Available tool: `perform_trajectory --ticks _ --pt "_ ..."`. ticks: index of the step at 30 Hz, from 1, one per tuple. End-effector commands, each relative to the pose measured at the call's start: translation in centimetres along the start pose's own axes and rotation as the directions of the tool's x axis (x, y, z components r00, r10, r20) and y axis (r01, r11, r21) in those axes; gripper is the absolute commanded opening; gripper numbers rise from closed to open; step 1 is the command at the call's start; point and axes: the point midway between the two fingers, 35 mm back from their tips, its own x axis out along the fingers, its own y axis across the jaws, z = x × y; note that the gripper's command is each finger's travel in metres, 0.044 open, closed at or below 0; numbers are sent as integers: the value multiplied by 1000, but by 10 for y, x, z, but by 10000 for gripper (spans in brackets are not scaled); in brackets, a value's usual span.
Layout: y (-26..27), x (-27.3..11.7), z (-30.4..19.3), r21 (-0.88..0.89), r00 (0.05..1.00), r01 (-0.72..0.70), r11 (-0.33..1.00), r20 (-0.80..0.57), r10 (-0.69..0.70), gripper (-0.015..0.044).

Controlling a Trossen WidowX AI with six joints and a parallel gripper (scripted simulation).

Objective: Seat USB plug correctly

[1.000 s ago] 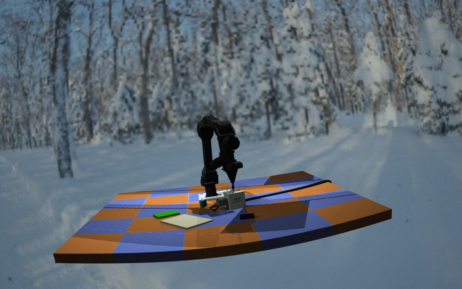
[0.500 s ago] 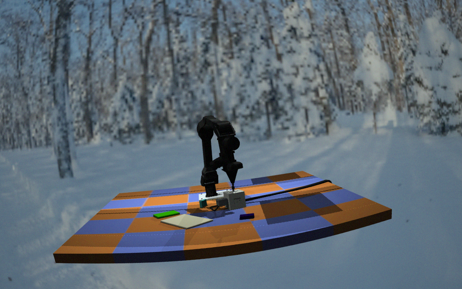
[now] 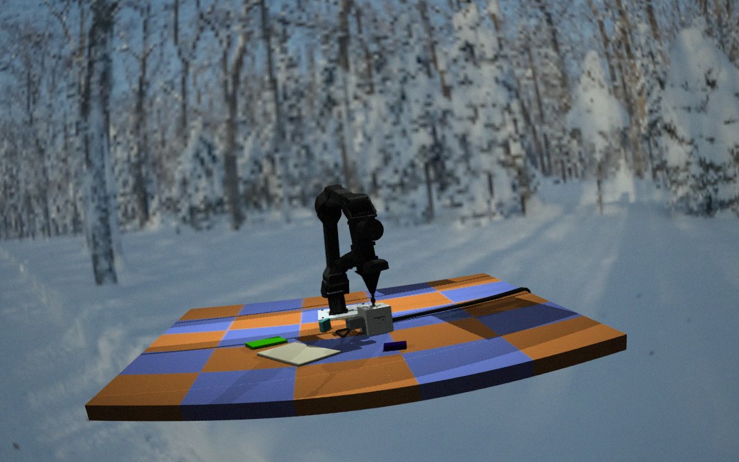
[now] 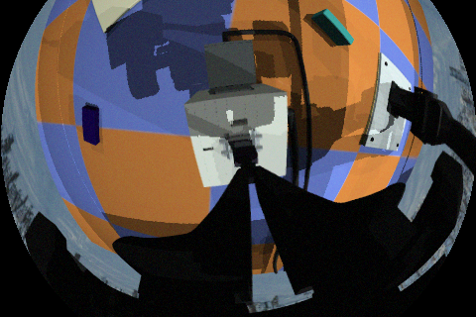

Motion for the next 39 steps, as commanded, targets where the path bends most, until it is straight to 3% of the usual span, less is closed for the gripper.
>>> perform_trajectory --ticks 1,39 --pt "0 1 -1 -4 1000 -1 1000 -5 1 0" --pt "0 5 0 -4 1000 -1 1000 -5 1 0"
